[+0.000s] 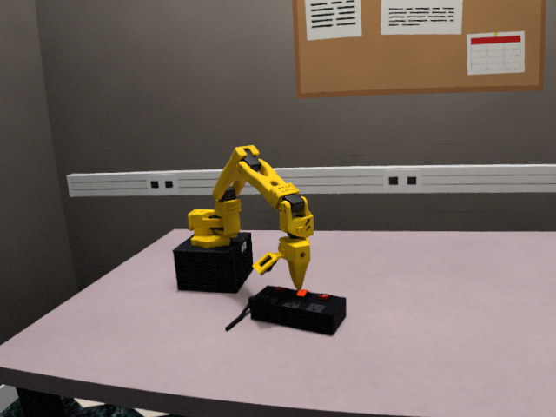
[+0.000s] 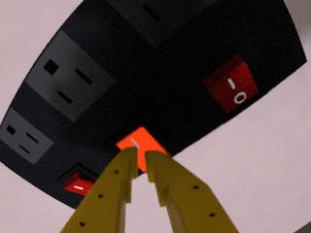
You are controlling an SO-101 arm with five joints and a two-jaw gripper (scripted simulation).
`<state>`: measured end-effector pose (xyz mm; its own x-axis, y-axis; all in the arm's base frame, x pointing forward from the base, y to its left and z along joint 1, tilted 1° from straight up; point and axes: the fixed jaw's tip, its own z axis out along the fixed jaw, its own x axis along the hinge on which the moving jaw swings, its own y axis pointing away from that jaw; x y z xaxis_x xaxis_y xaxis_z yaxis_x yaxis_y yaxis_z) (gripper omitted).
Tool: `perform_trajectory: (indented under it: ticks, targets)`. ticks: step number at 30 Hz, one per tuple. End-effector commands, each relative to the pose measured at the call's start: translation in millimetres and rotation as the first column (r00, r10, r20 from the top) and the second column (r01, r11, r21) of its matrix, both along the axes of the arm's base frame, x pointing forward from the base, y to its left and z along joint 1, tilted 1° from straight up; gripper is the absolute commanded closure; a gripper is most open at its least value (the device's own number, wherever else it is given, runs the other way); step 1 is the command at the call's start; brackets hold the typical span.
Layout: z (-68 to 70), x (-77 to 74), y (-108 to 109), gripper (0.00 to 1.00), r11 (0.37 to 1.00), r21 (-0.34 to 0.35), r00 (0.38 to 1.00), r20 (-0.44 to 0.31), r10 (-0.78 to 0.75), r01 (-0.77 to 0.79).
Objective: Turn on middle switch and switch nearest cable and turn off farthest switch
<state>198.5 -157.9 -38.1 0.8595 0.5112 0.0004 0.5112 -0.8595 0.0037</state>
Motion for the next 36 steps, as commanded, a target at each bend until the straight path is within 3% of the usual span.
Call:
perform_trajectory:
  ticks: [1, 21, 36]
  targets:
    - [3.3, -1.4, -1, 1.0, 1.0, -0.004, 1.0, 0.006, -0.002, 0.002]
    - [2.9, -40.5, 10, 1.0, 0.997, -0.003, 0.997, 0.006, -0.073, 0.073]
    - [2.8, -43.2, 12, 1.0, 0.997, -0.003, 0.997, 0.006, -0.077, 0.077]
